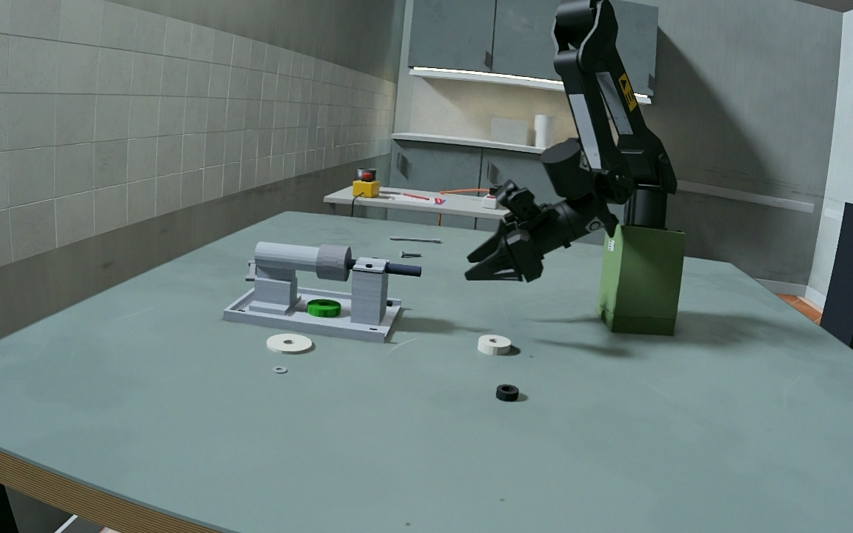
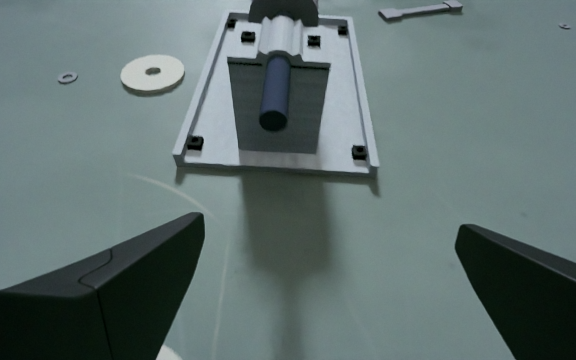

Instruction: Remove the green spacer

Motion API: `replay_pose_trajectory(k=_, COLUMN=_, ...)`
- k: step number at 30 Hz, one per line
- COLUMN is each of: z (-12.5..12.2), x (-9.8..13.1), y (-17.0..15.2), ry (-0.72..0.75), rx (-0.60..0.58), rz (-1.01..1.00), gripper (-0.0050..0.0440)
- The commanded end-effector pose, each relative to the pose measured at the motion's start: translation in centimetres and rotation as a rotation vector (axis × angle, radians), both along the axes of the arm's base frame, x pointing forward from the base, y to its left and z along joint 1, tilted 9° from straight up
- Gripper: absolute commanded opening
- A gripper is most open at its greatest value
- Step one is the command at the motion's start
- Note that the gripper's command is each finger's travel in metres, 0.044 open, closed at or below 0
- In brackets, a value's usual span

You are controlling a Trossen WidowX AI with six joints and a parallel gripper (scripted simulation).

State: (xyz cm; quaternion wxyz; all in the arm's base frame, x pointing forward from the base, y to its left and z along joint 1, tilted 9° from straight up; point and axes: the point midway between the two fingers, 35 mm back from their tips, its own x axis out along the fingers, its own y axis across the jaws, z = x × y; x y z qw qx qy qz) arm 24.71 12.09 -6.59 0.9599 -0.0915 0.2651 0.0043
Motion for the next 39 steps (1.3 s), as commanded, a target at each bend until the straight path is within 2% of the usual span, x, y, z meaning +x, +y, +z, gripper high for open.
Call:
replay_pose_trajectory(k=1, z=0.7, x=-1.4, y=-0.4, ry=-0.029, rx=0.026, rz=-0.001, gripper=0.044)
replay_pose_trajectory(k=7, z=1.3, x=-1.6, y=-0.1, ry=-0.037, rx=0.038, rz=-0.001, gripper=0.044)
replay_pose_trajectory(k=10, z=2.0, x=-3.1, y=0.0, ry=-0.024, rx=0.03, rz=-0.002, gripper=0.044)
replay_pose_trajectory(k=11, z=3.0, x=-3.3, y=0.5, ry=-0.05, rx=0.071, rz=-0.001, gripper=0.044)
replay_pose_trajectory(k=13, z=3.1, x=-3.5, y=0.6, ry=-0.052, rx=0.074, rz=-0.001, gripper=0.044)
replay_pose_trajectory(k=22, z=3.2, x=-4.6, y=0.1, ry=-0.032, rx=0.036, rz=0.001, gripper=0.044)
replay_pose_trajectory(k=39, z=3.1, x=-4.8, y=-0.1, ry=-0.027, rx=0.025, rz=0.0, gripper=0.044)
